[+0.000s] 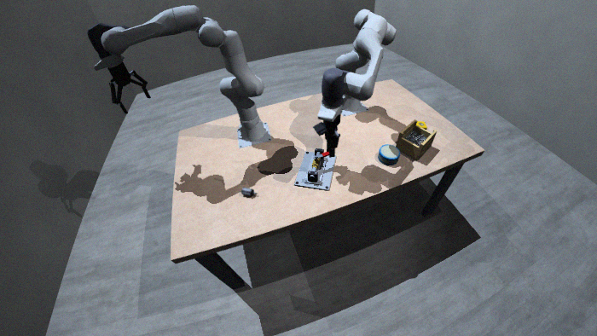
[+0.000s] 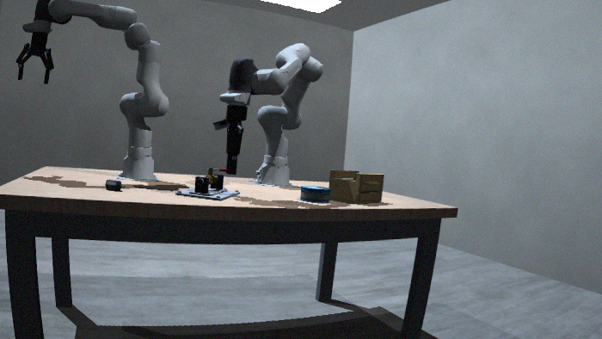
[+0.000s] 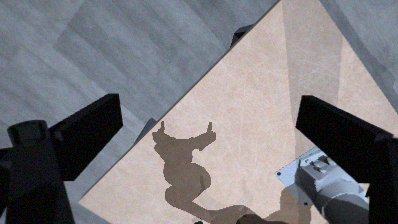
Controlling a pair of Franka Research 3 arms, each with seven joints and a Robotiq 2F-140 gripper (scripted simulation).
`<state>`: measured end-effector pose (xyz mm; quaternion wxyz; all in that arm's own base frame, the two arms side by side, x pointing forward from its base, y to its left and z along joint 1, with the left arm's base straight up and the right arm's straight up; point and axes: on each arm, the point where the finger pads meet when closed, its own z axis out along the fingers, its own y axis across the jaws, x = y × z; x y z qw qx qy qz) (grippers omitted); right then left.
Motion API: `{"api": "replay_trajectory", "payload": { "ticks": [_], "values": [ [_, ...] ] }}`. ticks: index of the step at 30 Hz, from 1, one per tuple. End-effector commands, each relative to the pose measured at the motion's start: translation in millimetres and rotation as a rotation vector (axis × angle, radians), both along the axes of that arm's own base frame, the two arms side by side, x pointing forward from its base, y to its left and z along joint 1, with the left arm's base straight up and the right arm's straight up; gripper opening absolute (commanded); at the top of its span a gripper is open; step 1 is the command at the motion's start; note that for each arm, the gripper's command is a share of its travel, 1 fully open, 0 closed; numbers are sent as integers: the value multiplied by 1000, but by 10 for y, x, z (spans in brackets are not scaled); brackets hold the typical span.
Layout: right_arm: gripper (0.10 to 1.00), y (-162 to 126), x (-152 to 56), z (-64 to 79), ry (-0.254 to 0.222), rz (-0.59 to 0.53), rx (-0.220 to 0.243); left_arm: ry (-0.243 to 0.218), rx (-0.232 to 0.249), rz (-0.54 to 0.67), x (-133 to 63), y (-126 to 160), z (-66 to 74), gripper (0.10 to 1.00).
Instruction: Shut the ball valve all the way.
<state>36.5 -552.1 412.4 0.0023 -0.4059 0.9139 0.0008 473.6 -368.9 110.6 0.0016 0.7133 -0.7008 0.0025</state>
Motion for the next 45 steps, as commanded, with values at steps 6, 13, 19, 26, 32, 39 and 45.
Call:
{"api": "replay_trajectory", "payload": {
  "ticks": [6, 13, 19, 26, 32, 39, 45],
  "values": [
    [1000, 0, 0, 1, 0, 0, 0, 1, 6, -104, 9, 3, -16, 99],
    [1000, 0, 0, 1, 0, 0, 0, 1, 6, -152, 47, 3, -16, 99],
    [1000, 0, 0, 1, 0, 0, 0, 1, 6, -188, 76, 2, -16, 99],
    [1000, 0, 0, 1, 0, 0, 0, 1, 6, -216, 98, 0, -16, 99],
    [1000, 0, 0, 1, 0, 0, 0, 1, 6, -249, 123, -3, -16, 99],
    [1000, 0, 0, 1, 0, 0, 0, 1, 6, -278, 146, -6, -16, 99],
    [1000, 0, 0, 1, 0, 0, 0, 0, 6, -306, 168, -10, -16, 99]
  ]
}}
